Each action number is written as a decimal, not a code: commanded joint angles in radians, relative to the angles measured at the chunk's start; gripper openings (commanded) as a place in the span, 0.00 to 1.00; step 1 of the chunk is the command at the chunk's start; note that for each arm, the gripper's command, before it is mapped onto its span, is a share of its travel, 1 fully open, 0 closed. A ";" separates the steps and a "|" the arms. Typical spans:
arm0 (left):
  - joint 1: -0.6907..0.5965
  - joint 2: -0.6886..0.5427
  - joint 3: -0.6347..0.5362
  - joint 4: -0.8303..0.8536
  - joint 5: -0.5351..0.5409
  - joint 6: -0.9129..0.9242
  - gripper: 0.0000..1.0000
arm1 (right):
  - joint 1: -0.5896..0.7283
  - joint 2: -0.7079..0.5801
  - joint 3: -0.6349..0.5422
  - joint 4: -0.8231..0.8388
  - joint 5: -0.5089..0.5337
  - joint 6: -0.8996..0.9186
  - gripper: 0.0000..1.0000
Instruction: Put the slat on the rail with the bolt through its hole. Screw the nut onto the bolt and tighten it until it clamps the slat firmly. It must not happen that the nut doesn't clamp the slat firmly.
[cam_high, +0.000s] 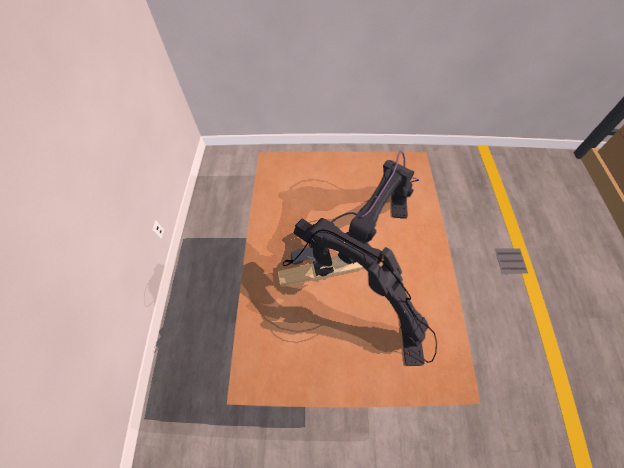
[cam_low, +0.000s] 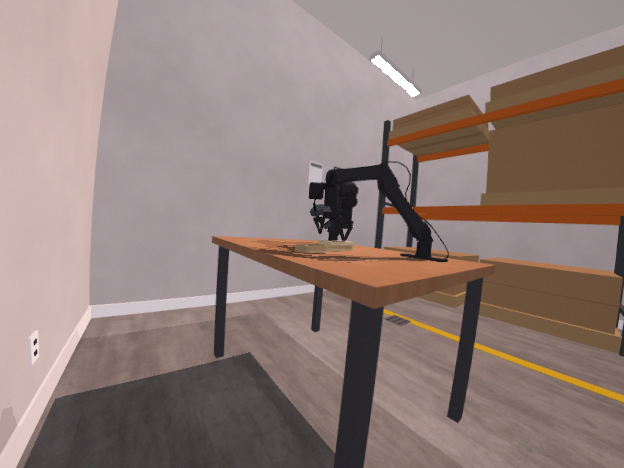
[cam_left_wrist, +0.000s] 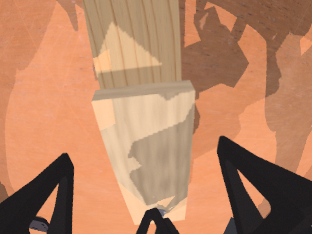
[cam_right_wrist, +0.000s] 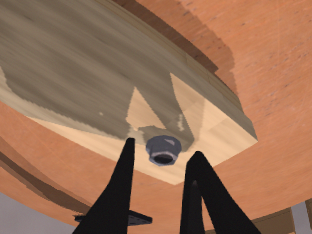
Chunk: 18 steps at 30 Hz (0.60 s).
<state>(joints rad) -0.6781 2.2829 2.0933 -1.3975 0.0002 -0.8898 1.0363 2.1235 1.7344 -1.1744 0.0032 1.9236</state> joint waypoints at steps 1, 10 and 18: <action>-0.001 -0.011 0.023 -0.003 0.000 -0.003 1.00 | 0.000 -0.008 0.005 0.001 0.002 0.000 0.34; -0.001 -0.011 0.022 -0.002 0.000 -0.003 1.00 | 0.000 -0.008 0.005 0.001 0.002 0.000 0.34; -0.001 -0.009 0.004 0.017 0.000 -0.003 1.00 | 0.000 -0.008 0.005 0.001 0.002 0.000 0.34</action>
<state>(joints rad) -0.6781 2.2829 2.0933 -1.3975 0.0002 -0.8898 1.0363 2.1235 1.7344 -1.1744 0.0032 1.9236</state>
